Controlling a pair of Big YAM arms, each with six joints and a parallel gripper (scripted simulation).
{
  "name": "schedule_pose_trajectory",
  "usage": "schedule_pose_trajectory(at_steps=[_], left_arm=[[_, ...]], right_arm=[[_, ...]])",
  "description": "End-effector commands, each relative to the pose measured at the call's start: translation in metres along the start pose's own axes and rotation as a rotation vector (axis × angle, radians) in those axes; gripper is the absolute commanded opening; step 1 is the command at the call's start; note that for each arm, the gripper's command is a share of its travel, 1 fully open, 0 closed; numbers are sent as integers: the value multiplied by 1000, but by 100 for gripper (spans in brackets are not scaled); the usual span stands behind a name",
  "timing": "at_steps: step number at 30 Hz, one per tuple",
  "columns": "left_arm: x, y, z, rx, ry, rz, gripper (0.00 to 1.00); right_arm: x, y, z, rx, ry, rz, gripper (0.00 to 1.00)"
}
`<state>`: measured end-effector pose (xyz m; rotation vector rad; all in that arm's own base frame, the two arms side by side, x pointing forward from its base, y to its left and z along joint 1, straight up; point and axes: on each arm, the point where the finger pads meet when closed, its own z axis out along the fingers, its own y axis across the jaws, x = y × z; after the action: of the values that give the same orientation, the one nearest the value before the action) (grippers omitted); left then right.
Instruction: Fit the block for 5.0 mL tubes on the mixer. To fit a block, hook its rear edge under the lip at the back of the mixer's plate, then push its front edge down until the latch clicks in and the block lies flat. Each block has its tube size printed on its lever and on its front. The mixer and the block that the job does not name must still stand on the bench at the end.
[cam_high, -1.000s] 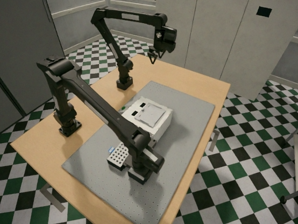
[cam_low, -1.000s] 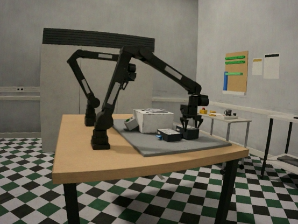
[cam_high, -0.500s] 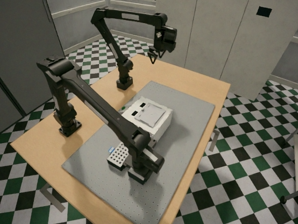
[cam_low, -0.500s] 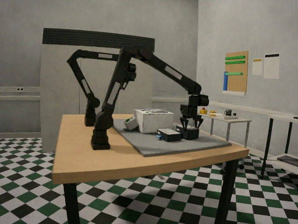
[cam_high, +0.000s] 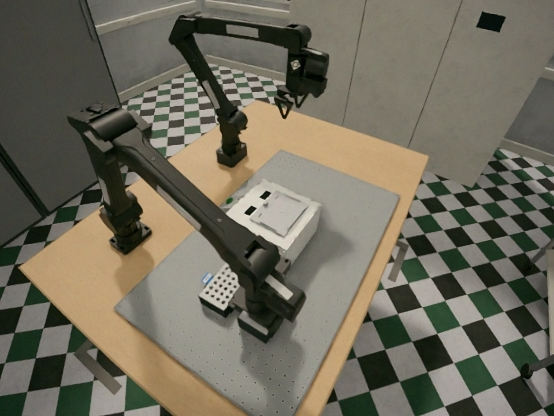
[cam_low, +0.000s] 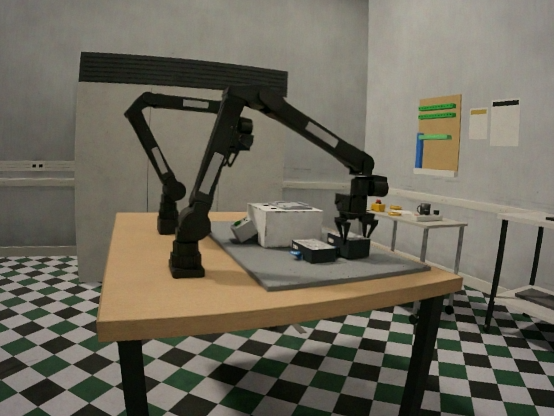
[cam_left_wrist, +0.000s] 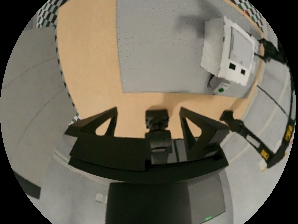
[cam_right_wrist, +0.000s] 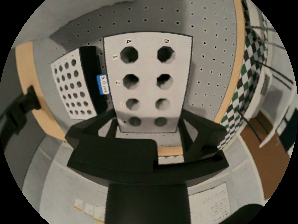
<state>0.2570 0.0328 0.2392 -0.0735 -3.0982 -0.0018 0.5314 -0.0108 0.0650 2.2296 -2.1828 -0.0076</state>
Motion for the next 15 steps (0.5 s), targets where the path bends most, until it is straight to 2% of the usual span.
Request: schedule_pose_trajectory(at_steps=[1, 15], left_arm=[[0, -3, -1, 1, 3, 2, 100], [1, -3, 1, 2, 6, 2, 100]], right_arm=[[1, -45, -69, 151, 1, 3, 0], [-4, -40, -109, 170, 2, 3, 0]])
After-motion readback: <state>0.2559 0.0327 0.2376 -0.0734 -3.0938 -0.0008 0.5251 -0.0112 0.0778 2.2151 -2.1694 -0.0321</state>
